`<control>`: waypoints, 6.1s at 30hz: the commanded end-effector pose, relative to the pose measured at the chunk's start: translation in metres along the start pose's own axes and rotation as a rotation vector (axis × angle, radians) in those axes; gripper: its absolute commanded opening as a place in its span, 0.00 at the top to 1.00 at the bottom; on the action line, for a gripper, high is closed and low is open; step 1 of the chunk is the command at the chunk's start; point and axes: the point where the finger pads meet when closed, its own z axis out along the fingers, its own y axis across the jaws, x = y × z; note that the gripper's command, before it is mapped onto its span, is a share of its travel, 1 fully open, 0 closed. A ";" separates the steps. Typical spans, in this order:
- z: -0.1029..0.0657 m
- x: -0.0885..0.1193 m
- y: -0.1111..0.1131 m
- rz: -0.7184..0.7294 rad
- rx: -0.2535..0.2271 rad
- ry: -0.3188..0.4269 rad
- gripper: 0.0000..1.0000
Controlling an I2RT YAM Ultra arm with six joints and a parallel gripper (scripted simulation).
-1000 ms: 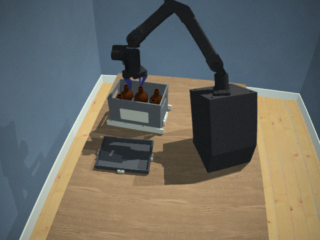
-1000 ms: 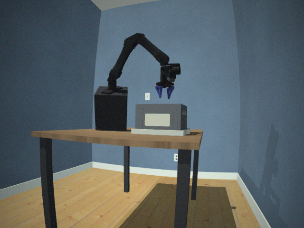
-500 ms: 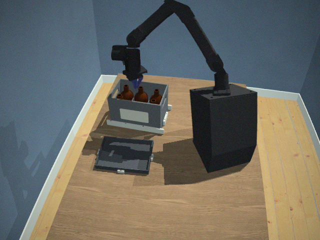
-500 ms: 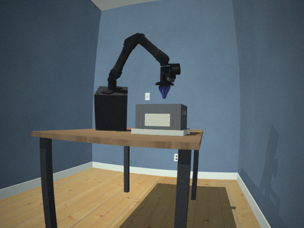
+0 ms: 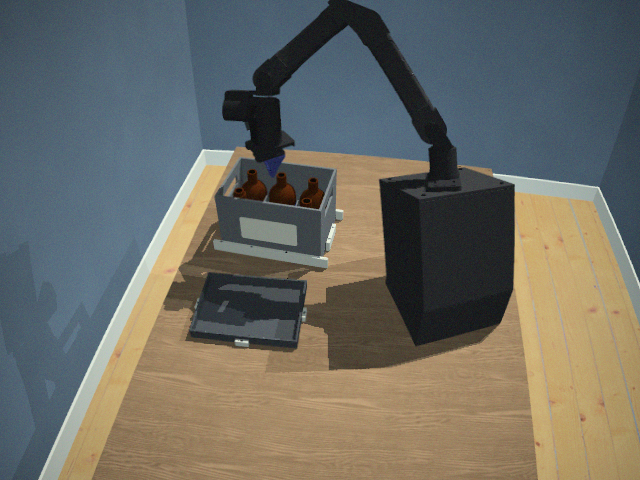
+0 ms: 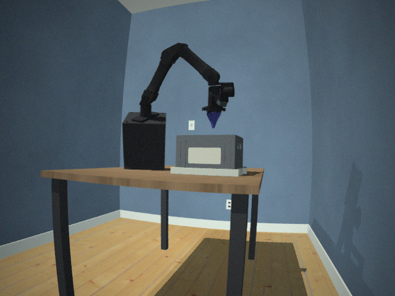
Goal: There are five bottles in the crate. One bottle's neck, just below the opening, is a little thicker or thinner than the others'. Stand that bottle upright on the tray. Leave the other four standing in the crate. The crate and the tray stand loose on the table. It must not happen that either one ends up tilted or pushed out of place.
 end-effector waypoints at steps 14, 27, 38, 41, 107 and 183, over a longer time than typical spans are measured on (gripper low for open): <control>-0.020 -0.009 0.010 0.001 -0.034 -0.039 1.00; -0.020 -0.009 0.010 0.000 -0.034 -0.039 1.00; -0.006 -0.075 0.008 -0.003 -0.008 -0.008 1.00; -0.006 -0.106 0.004 -0.003 -0.011 -0.007 1.00; -0.025 -0.133 0.005 -0.002 -0.035 -0.053 0.39; 0.028 -0.133 0.005 -0.001 -0.028 -0.042 0.39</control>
